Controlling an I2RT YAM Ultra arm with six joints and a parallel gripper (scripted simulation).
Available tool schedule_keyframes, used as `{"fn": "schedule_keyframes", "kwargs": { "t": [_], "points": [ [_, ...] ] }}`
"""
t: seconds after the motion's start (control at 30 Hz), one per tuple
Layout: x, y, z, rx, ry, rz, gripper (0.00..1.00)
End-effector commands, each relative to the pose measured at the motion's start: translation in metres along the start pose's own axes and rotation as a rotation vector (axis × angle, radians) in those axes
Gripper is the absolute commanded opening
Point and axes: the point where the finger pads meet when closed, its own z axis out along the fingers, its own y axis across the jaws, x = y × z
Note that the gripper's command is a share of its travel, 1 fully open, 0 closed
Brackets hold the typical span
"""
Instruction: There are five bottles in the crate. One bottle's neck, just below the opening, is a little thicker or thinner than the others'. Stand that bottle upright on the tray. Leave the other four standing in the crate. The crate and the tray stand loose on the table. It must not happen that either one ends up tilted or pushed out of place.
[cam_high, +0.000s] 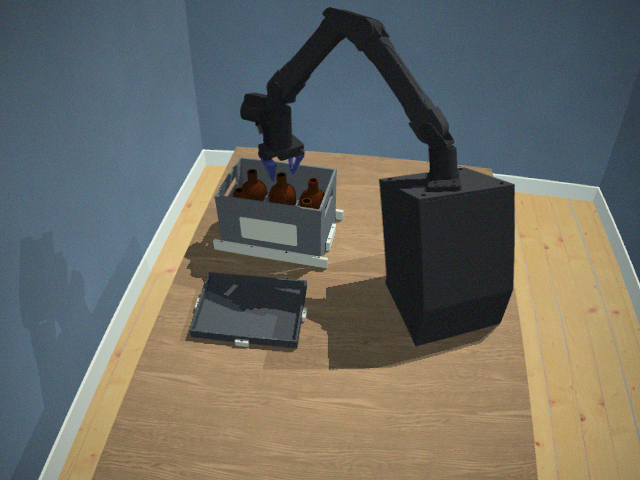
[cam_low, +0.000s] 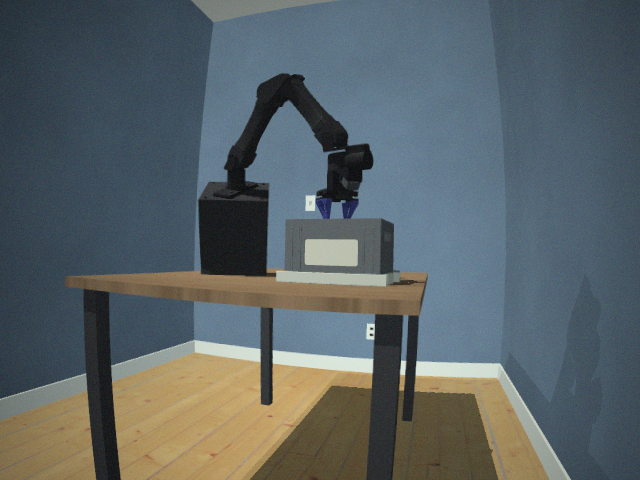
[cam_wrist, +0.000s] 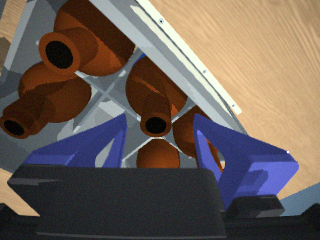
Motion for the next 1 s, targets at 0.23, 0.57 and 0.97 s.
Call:
{"fn": "schedule_keyframes", "kwargs": {
  "t": [0.23,0.57,0.97],
  "points": [
    [-0.008,0.01,-0.052,-0.02,-0.036,-0.002,0.61],
    [-0.008,0.009,-0.075,-0.02,-0.036,-0.002,0.61],
    [-0.007,0.009,-0.086,-0.021,-0.035,-0.002,0.61]
  ]
}}
